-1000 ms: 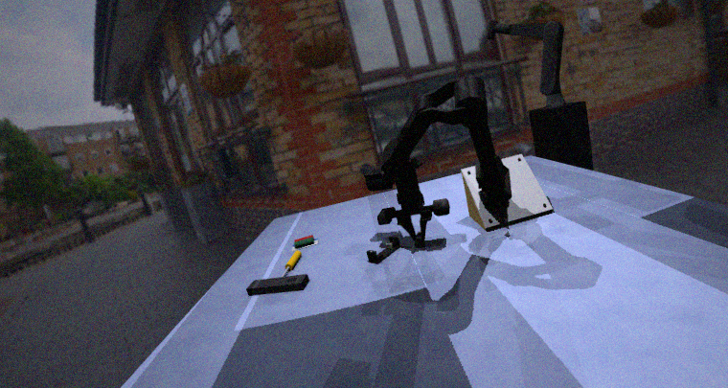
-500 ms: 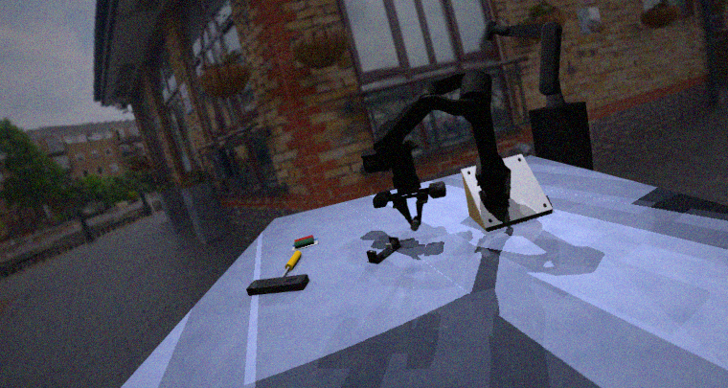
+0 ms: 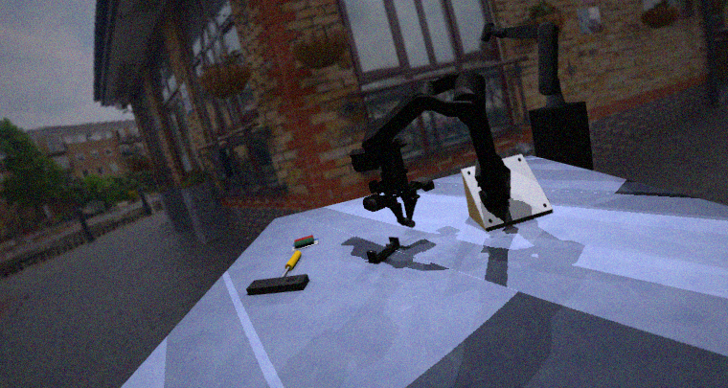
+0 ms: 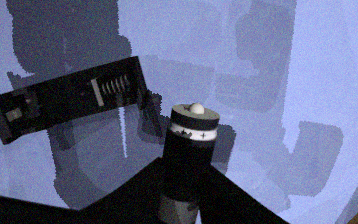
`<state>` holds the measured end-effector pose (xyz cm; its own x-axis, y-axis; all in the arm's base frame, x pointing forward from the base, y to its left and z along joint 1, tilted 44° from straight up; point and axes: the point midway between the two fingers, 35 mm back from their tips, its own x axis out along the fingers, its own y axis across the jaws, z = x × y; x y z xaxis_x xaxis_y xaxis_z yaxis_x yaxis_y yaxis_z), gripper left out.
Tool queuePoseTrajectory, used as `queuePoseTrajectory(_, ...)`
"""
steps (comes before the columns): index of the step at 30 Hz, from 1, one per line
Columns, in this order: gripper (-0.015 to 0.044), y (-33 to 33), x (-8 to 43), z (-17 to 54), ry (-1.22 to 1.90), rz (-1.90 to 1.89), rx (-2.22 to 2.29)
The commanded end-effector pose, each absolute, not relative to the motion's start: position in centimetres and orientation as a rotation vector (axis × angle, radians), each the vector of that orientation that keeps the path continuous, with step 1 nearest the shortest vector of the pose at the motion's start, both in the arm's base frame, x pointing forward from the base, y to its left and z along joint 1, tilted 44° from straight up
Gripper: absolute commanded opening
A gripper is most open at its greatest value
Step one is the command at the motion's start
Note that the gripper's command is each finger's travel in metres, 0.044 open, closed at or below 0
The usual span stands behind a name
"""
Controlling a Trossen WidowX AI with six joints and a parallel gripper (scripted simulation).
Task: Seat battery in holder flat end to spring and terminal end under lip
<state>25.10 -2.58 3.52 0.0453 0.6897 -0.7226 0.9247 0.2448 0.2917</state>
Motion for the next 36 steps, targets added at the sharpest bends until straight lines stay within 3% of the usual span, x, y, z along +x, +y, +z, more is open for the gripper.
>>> queuePoseTrajectory(1,0.0064,-2.7,26.0,3.9,1.684,-0.168,1.350)
queuePoseTrajectory(36,0.0064,-2.7,32.5,6.4,1.067,1.071,-0.035)
